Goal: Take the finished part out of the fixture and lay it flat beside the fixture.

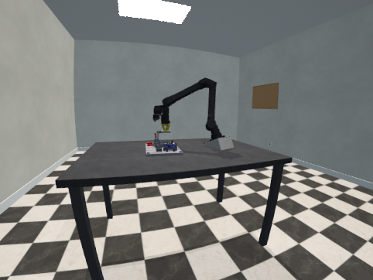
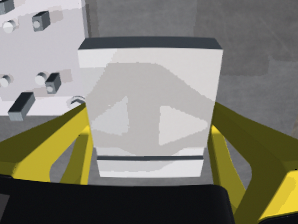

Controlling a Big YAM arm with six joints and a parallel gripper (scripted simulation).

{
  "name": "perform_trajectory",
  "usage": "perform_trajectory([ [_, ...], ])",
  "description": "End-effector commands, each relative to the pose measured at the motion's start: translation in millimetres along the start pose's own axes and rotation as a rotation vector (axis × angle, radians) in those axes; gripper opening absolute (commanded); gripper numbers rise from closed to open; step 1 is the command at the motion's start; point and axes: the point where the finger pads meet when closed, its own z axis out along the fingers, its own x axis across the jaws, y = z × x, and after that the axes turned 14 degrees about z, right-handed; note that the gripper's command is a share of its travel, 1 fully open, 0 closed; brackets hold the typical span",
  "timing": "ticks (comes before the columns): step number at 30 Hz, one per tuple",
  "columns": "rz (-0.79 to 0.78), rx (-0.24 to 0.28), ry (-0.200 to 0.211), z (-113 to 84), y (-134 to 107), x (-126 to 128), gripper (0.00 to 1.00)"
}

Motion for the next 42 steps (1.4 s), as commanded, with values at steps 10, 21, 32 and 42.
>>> perform_trajectory([
  [10, 0.014, -0.080, -0.006, -33.4, 27.1, -22.1, 0.00],
  [21, 0.018, -0.080, -0.007, -32.6, 27.3, -24.7, 0.00],
  [32, 0.018, -0.077, -0.007, -31.7, 27.1, -25.5, 0.00],
  [42, 0.016, -0.071, -0.006, -29.4, 27.1, -24.6, 0.00],
])
